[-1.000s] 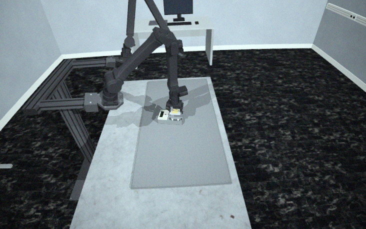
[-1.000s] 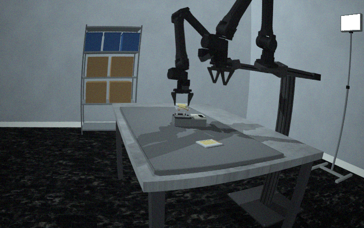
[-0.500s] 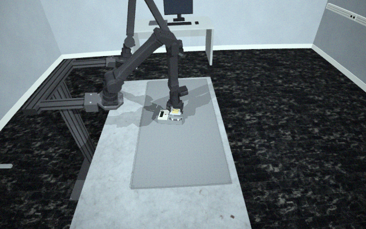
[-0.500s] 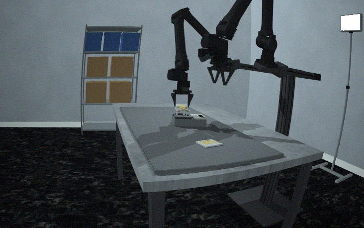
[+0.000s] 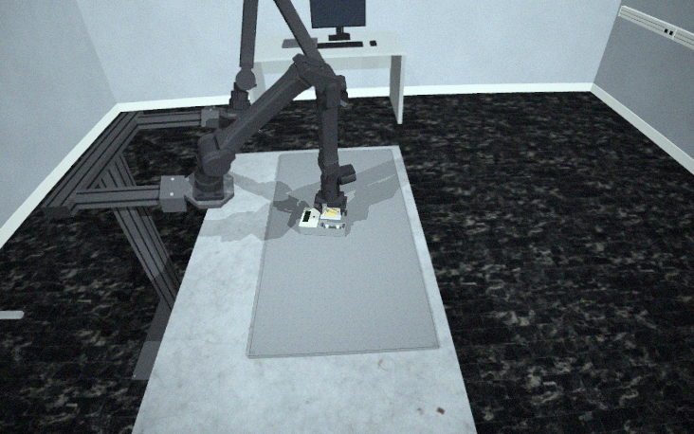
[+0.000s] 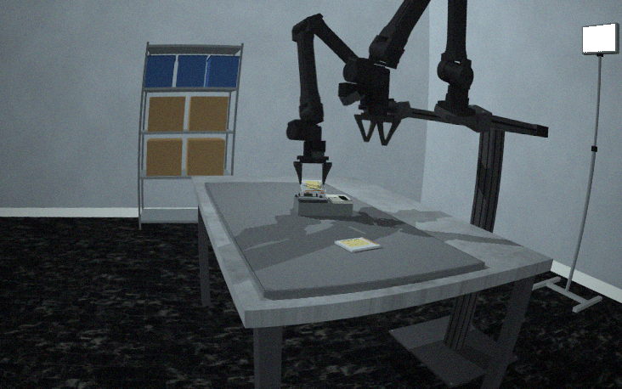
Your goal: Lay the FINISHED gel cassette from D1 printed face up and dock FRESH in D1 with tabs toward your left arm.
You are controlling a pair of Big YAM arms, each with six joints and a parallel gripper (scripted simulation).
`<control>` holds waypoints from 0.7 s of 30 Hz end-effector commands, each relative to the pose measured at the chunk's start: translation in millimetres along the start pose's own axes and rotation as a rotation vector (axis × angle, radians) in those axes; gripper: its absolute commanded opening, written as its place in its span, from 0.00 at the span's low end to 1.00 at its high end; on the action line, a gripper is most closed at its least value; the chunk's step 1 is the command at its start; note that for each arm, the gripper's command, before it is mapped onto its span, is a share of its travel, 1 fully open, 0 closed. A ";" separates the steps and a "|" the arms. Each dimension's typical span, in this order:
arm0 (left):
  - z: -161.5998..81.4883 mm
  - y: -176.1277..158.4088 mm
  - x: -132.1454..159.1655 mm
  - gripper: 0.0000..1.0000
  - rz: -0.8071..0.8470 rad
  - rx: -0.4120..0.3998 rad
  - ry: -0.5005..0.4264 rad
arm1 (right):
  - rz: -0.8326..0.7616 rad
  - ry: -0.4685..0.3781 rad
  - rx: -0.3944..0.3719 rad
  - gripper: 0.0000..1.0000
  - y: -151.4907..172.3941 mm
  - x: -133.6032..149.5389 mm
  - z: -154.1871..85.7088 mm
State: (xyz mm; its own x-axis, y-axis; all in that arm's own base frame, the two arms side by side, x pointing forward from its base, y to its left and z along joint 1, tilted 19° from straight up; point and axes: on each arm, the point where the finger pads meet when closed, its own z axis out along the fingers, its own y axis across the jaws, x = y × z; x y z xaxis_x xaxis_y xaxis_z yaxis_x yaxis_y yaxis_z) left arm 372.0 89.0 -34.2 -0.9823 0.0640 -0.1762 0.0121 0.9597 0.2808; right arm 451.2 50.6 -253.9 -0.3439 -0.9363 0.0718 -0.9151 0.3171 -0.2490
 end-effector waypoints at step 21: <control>-7.7 -3.2 -2.1 1.00 0.003 -0.002 -0.011 | 0.009 -0.007 0.015 0.00 -7.2 0.4 12.2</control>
State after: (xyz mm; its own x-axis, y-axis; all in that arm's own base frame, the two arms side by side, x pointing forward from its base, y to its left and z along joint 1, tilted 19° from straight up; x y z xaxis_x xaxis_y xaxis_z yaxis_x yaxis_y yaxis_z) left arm 372.0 89.0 -34.2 -0.9823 0.0640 -0.1762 0.0121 0.9597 0.2808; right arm 455.9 49.7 -259.3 -0.3483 -0.9351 0.0658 -0.9110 0.3211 -0.2588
